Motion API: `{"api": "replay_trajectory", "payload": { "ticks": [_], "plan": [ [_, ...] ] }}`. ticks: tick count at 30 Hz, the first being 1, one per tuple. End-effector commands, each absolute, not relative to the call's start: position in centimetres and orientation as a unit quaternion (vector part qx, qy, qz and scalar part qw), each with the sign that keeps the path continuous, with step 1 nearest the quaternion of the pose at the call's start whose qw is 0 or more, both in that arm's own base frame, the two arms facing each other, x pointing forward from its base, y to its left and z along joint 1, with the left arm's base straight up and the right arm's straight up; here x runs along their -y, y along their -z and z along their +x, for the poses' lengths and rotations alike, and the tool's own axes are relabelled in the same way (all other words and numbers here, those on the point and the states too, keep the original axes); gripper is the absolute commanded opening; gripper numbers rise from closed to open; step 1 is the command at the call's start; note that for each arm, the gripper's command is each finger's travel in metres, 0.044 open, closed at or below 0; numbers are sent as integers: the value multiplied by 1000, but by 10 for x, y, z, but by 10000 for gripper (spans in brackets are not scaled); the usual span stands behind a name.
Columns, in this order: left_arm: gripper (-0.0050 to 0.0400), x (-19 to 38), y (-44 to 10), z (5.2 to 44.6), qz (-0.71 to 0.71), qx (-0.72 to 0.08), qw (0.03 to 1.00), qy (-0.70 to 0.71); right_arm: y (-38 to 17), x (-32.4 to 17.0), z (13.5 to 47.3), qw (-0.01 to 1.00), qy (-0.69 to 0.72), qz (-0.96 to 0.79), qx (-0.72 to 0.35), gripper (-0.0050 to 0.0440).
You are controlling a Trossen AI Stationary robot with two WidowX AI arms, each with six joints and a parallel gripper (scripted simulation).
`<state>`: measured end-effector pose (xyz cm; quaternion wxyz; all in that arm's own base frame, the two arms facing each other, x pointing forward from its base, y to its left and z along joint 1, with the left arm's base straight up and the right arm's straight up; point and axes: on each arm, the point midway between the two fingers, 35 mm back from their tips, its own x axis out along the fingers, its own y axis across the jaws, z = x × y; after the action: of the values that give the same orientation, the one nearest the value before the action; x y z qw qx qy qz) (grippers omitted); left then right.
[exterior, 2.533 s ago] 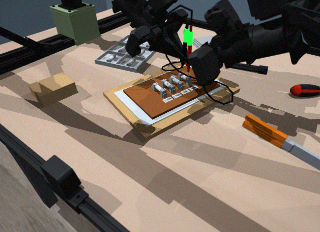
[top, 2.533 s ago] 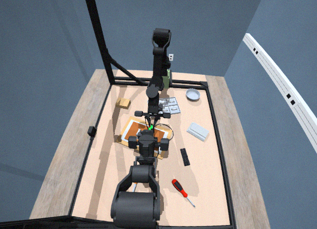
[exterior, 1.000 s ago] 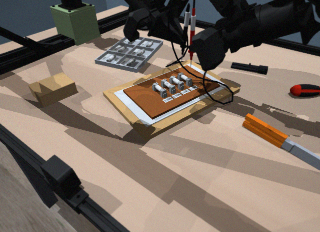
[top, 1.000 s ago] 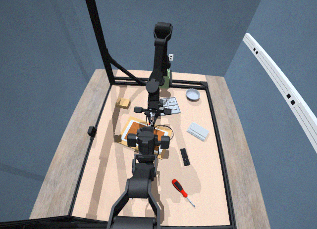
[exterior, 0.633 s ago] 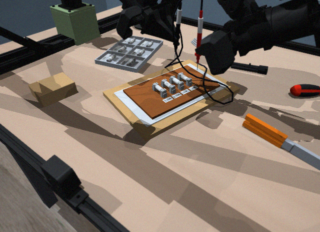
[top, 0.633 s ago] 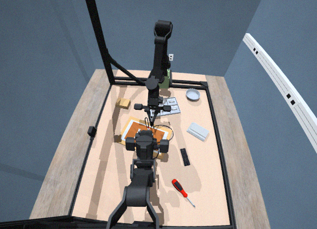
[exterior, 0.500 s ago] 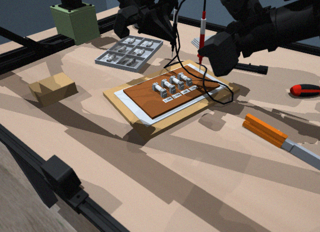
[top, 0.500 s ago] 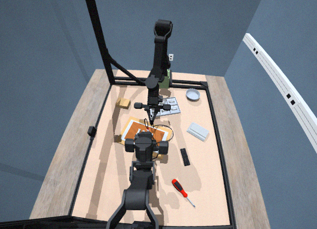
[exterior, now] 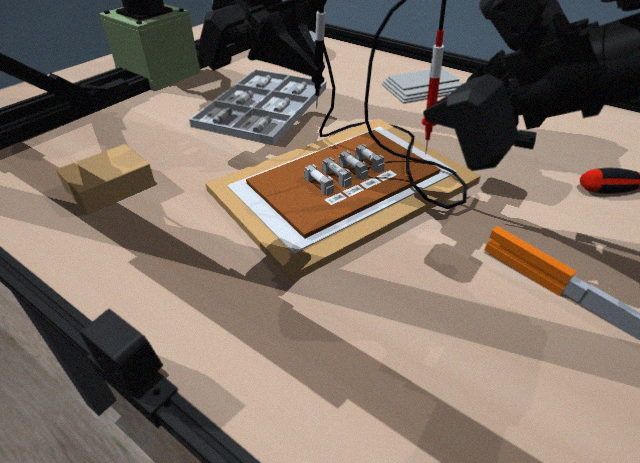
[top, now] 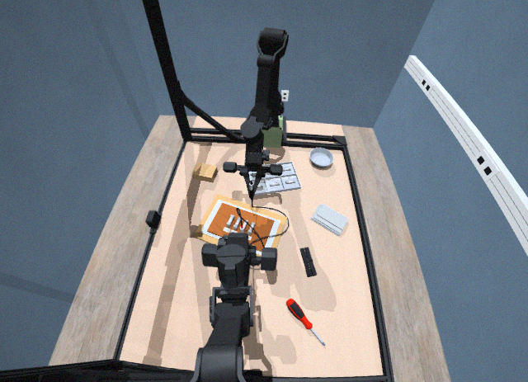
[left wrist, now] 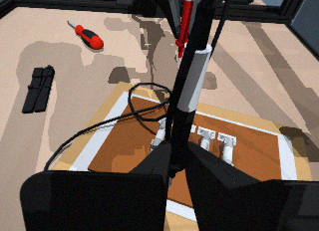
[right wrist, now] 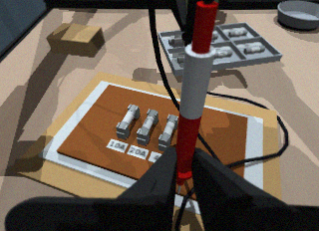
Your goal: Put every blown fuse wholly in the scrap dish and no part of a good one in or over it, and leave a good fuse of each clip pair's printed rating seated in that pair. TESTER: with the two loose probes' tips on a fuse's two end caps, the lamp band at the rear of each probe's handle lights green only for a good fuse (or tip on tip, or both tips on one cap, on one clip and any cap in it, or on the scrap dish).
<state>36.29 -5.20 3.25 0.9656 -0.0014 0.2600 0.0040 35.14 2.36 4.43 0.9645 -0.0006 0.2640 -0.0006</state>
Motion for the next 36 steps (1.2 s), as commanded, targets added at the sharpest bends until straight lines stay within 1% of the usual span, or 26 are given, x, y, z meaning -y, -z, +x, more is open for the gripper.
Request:
{"api": "replay_trajectory", "payload": {
  "ticks": [1,7,11,24,36],
  "plan": [
    [-50,54,-40,357,-4,-250,968,-4,-54,-26,347,968,1,2,-251,-50],
    [-50,57,-39,341,-4,-251,968,-4,-54,-30,331,968,1,2,-252,-50],
    [-50,58,-39,332,-4,-252,968,-4,-54,-30,331,968,1,2,-252,-50],
    [-50,58,-39,335,-3,-252,968,-3,-55,-30,334,968,0,1,-250,-50],
    [-50,31,-42,326,-9,-253,967,-32,-68,-3,341,970,14,4,-241,-50]
  ]
}}
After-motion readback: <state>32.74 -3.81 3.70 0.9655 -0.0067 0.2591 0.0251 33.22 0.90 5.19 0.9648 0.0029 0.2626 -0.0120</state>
